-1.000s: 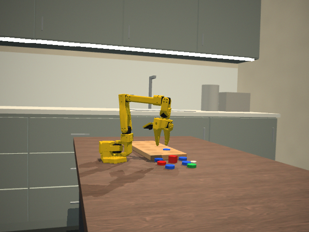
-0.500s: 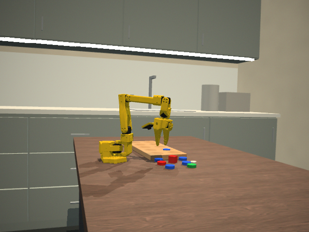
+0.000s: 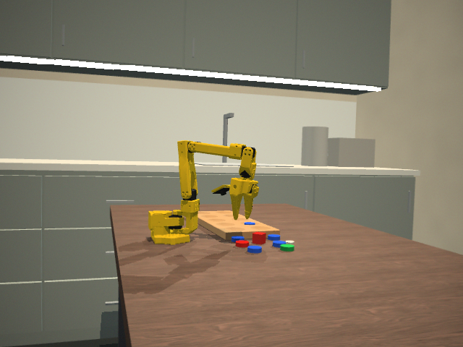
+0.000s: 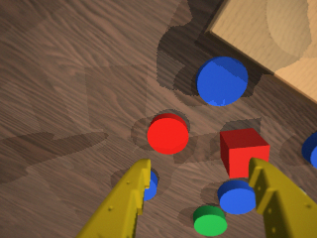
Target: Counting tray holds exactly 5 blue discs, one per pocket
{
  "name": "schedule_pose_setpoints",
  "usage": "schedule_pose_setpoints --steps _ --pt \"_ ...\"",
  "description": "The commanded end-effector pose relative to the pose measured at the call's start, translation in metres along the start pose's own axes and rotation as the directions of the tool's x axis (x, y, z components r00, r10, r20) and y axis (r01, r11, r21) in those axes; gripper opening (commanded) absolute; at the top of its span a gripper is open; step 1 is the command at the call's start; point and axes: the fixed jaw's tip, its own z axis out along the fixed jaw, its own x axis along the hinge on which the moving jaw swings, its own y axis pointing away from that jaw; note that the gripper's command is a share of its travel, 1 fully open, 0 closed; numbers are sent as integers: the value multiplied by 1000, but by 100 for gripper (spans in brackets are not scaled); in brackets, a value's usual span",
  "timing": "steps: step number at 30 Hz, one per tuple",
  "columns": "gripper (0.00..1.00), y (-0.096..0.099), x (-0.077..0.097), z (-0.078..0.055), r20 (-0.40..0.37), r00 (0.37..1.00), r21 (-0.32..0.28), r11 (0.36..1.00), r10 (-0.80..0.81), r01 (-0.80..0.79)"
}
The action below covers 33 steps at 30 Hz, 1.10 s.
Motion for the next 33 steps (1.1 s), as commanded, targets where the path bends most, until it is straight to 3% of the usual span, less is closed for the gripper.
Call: schedule_pose_setpoints --steps 1,6,17,33 --pt "27 -2 6 2 -42 999 21 1000 0 1" --pt "27 -3 8 12 -42 999 21 1000 0 1" --pt "27 -3 8 13 -42 999 21 1000 0 1" --pt "27 -5 12 25 -42 999 21 1000 0 1"
